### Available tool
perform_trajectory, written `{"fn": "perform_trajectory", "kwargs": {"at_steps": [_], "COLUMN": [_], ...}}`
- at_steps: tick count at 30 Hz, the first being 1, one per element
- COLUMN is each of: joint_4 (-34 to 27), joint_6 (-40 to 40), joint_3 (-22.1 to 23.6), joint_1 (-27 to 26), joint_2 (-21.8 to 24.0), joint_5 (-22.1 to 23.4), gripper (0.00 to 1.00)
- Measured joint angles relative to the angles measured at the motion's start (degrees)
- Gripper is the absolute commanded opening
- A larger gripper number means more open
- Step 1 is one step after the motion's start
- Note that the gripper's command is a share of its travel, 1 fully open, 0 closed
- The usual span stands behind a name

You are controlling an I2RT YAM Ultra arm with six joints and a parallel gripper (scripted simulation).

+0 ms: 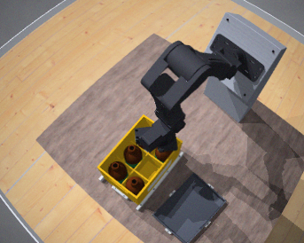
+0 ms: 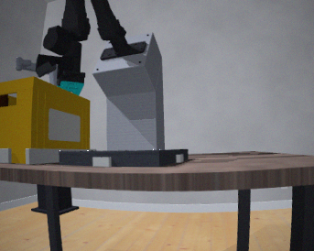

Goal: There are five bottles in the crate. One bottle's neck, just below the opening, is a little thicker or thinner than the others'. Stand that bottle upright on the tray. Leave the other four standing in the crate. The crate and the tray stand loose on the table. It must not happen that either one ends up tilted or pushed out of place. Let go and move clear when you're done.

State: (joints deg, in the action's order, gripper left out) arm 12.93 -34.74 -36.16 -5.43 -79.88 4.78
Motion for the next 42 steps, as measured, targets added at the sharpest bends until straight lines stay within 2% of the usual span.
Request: {"fn": "perform_trajectory", "kwargs": {"at_steps": [31, 42], "joint_4": [-0.2, -1.7], "joint_6": [0.0, 0.0], "joint_3": [0.0, 0.8], "joint_1": [0.0, 0.0], "joint_2": [0.0, 2.3], "joint_5": [0.0, 0.2], "gripper": [0.00, 0.00]}}
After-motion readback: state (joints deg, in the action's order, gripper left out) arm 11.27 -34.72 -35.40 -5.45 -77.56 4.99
